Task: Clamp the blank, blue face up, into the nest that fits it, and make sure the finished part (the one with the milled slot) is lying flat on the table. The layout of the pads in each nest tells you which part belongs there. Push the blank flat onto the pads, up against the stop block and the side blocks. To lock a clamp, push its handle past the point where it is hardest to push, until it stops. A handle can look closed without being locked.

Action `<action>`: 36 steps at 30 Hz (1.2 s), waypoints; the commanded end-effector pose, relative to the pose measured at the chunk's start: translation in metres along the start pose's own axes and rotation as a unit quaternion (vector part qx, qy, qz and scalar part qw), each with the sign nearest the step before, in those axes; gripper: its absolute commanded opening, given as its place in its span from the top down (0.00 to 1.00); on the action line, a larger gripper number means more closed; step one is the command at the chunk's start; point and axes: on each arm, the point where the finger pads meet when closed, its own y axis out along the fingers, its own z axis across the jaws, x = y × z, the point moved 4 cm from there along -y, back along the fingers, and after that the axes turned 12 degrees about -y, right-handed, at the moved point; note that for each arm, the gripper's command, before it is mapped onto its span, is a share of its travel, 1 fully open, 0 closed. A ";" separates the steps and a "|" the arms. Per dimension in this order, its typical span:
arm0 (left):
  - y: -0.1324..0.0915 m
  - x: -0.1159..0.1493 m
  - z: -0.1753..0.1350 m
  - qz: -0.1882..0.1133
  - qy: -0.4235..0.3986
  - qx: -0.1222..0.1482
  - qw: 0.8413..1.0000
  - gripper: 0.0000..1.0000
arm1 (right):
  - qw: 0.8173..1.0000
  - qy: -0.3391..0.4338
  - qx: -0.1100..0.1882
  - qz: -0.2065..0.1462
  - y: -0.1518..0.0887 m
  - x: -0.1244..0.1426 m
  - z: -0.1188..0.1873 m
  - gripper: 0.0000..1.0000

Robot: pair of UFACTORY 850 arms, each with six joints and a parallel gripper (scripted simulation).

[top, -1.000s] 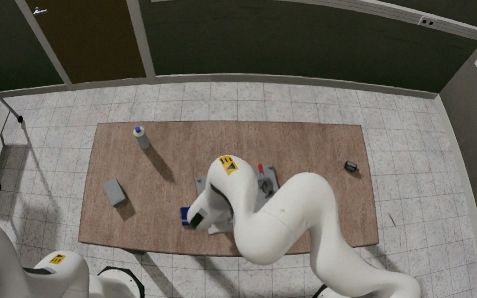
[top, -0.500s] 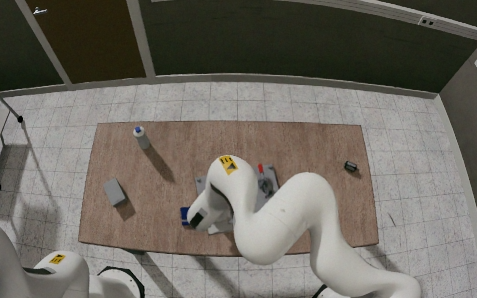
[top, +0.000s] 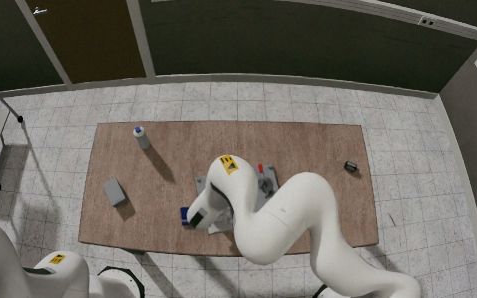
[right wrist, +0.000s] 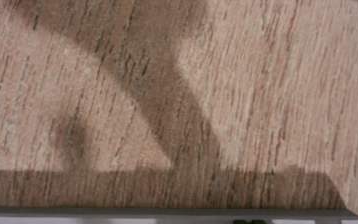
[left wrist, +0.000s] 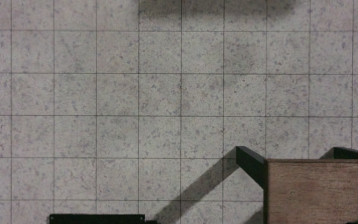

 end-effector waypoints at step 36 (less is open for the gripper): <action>-0.001 0.000 0.000 0.001 0.000 0.000 1.000 0.00 | 1.000 0.000 0.001 -0.002 -0.001 -0.017 0.005 1.00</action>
